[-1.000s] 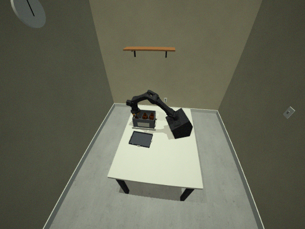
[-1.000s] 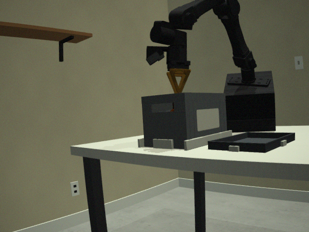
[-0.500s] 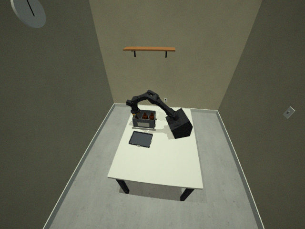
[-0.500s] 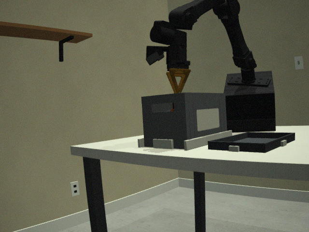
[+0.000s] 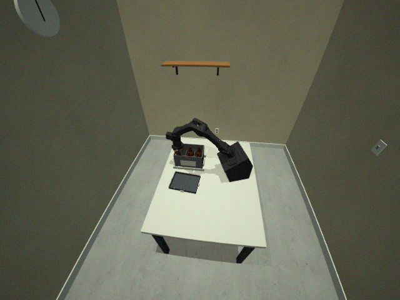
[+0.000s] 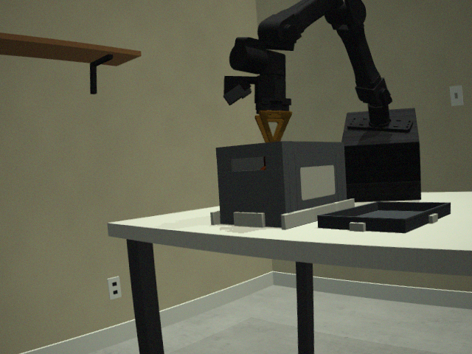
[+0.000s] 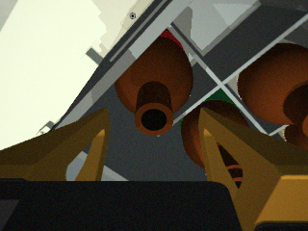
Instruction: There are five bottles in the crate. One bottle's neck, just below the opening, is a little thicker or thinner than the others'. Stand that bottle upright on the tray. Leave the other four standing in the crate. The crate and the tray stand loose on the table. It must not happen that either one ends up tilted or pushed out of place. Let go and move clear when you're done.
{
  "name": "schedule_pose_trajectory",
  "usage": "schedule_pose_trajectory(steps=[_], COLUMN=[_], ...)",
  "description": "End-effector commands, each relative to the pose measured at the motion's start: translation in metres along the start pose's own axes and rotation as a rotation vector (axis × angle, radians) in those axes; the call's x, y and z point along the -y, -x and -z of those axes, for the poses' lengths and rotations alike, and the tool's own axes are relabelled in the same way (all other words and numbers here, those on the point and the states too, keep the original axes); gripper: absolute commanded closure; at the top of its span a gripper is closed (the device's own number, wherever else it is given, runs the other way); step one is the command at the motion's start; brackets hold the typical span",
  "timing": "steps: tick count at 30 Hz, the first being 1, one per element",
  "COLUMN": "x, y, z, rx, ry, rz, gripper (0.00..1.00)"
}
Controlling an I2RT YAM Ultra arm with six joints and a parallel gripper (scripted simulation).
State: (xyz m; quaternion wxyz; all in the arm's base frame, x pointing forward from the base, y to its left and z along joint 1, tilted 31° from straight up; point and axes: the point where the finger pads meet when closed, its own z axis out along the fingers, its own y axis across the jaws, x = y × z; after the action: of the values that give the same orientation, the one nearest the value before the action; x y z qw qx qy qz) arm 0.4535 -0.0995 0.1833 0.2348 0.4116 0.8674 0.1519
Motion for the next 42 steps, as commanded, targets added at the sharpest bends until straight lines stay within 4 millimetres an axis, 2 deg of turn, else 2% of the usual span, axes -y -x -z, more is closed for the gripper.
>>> schedule_pose_trajectory(steps=[1, 5, 6, 10, 14, 20, 25, 42], x=[-0.002, 0.0, -0.007, 0.0, -0.003, 0.002, -0.004, -0.001], y=[0.004, 0.004, 0.016, 0.004, 0.006, 0.001, 0.007, 0.004], z=[-0.005, -0.003, 0.003, -0.013, -0.011, -0.02, -0.013, -0.018], rx=[0.023, 0.027, 0.058, 0.021, 0.032, 0.014, 0.036, 0.026], ry=[0.002, 0.003, 0.022, -0.001, 0.007, -0.006, 0.011, 0.002], rz=[-0.001, -0.003, 0.0, -0.003, -0.001, -0.004, 0.002, -0.003], gripper=[0.39, 0.39, 0.39, 0.39, 0.39, 0.39, 0.39, 0.39])
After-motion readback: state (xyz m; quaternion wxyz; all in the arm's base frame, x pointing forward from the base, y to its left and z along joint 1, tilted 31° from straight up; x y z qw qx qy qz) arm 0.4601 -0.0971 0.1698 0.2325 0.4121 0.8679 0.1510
